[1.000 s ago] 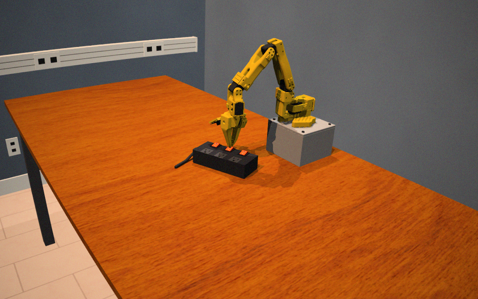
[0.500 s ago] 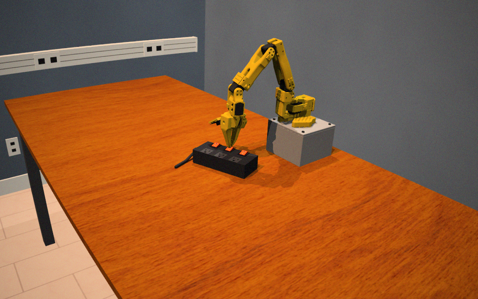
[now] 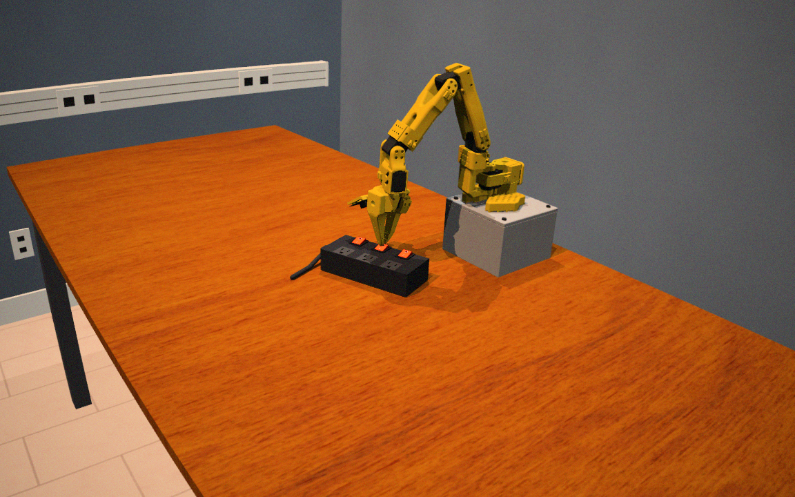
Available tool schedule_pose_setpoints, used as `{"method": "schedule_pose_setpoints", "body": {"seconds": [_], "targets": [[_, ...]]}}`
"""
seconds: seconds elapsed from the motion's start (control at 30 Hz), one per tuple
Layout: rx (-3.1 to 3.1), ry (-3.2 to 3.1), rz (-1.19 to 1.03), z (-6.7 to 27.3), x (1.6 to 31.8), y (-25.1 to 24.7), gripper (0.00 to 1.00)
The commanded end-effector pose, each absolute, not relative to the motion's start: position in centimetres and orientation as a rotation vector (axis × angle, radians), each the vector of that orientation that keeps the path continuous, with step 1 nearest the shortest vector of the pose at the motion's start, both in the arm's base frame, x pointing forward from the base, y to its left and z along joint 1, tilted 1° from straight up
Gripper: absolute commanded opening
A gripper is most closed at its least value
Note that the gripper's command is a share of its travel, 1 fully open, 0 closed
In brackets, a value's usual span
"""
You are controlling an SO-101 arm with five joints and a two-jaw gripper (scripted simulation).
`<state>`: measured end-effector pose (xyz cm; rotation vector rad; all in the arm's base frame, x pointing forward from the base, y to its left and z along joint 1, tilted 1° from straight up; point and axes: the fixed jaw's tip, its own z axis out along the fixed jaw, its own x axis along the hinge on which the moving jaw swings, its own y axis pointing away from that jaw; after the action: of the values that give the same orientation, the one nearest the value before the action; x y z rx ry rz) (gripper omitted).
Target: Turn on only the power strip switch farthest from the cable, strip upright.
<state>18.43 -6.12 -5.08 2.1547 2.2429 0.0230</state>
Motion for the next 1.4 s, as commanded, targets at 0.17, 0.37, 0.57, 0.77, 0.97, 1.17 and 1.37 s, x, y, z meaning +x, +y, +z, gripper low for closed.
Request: {"method": "schedule_pose_setpoints", "body": {"seconds": [0.17,0.37,0.57,0.77,0.97,1.17,1.37], "targets": [[2.179,2.269,-0.004,-6.4,17.3,-5.6,0.0],[2.18,2.269,-0.004,-6.4,17.3,-5.6,0.0],[2.184,2.265,-0.004,-6.7,16.9,-5.5,0.0],[2.187,2.262,-0.004,-6.8,16.5,-5.5,0.0],[2.188,2.261,-0.004,-6.8,16.5,-5.5,0.0],[2.194,2.256,-0.004,-7.1,16.0,-5.4,0.0],[2.197,2.253,-0.004,-7.2,15.7,-5.3,0.0]]}}
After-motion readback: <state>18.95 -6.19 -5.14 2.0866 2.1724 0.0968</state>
